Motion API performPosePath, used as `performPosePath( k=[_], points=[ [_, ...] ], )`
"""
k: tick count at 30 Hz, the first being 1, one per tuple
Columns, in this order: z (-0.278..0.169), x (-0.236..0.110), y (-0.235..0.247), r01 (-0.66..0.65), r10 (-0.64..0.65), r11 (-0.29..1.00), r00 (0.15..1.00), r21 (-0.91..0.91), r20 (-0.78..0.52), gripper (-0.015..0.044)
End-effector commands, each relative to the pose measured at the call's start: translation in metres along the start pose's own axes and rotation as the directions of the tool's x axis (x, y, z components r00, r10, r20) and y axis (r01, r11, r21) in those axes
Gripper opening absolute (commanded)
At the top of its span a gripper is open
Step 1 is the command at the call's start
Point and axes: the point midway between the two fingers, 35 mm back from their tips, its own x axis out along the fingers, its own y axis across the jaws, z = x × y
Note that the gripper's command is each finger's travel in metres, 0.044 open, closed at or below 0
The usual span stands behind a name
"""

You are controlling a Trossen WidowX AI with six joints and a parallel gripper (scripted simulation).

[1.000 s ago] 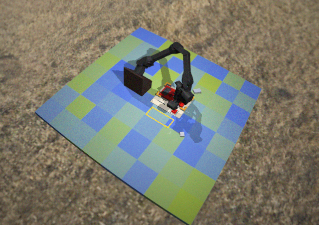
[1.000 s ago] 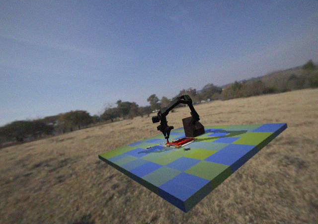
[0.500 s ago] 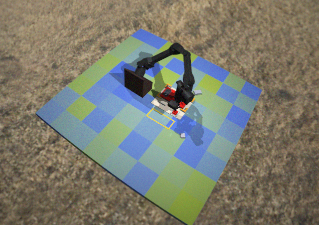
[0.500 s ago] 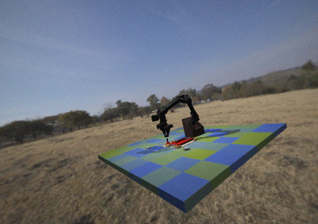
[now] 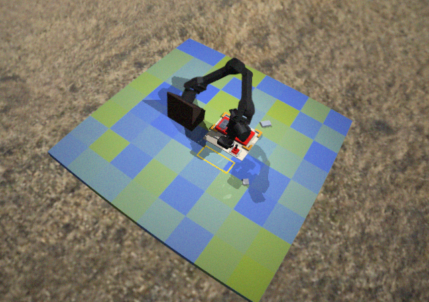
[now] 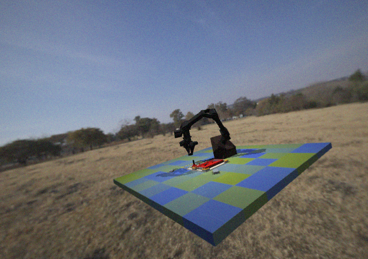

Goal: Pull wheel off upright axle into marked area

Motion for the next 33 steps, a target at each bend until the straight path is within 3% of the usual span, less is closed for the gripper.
performPosePath(
  k=[1, 9, 21, 33],
  points=[
    [-0.010, -0.002, -0.020, 0.005, -0.005, 1.000, 1.000, -0.005, 0.001, 0.0000],
    [-0.035, -0.004, -0.057, 0.002, -0.002, 1.000, 1.000, -0.010, 0.001, 0.0000],
    [-0.035, 0.018, -0.058, 0.002, -0.002, 1.000, 1.000, -0.010, 0.001, 0.0000],
    [-0.035, 0.091, -0.057, -0.001, 0.001, 1.000, 1.000, -0.010, 0.002, 0.0000]
  ],
)
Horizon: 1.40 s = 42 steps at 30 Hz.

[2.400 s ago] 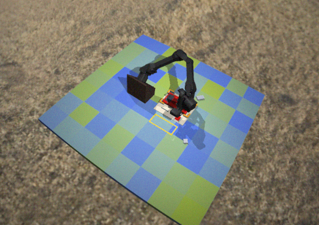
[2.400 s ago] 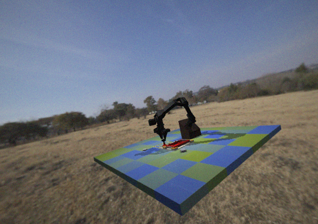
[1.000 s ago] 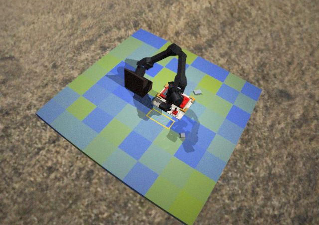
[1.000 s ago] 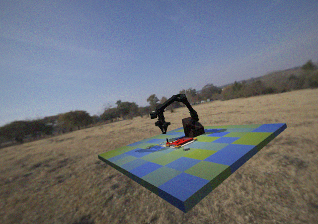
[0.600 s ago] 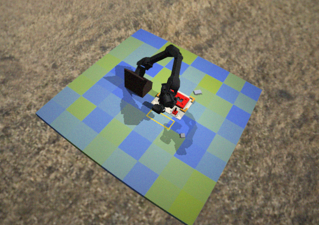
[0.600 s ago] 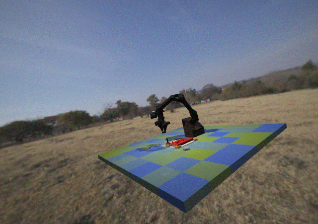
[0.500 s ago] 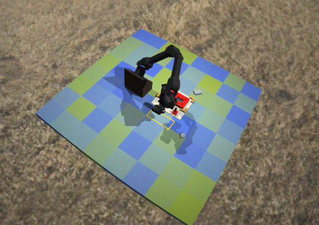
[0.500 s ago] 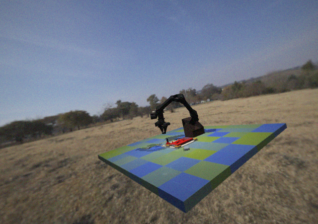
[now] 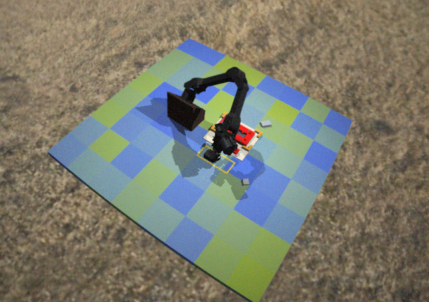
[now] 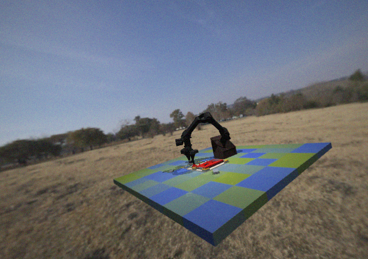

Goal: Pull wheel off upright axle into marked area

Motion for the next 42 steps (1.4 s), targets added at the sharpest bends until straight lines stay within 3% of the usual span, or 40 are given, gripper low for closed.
performPosePath(
  k=[1, 4, 16, 22, 25, 31, 35, 42],
  points=[
    [-0.003, 0.021, 0.001, -0.008, 0.008, 1.000, 1.000, 0.009, 0.000, 0.0000],
    [-0.003, 0.025, 0.002, -0.009, 0.009, 1.000, 1.000, 0.009, 0.000, 0.0000],
    [-0.004, 0.015, 0.002, -0.006, 0.006, 1.000, 1.000, 0.003, -0.010, 0.0300],
    [-0.004, -0.036, 0.001, -0.006, 0.006, 1.000, 1.000, 0.009, -0.001, 0.0300],
    [-0.004, -0.039, 0.001, -0.006, 0.006, 1.000, 1.000, 0.009, 0.000, 0.0300],
    [-0.049, -0.066, 0.017, -0.002, 0.002, 1.000, 1.000, 0.016, 0.002, 0.0440],
    [-0.084, -0.084, 0.035, -0.005, 0.005, 1.000, 1.000, 0.013, -0.004, 0.0440],
    [-0.086, -0.085, 0.036, -0.005, 0.005, 1.000, 1.000, 0.013, -0.004, 0.0440]
  ],
)
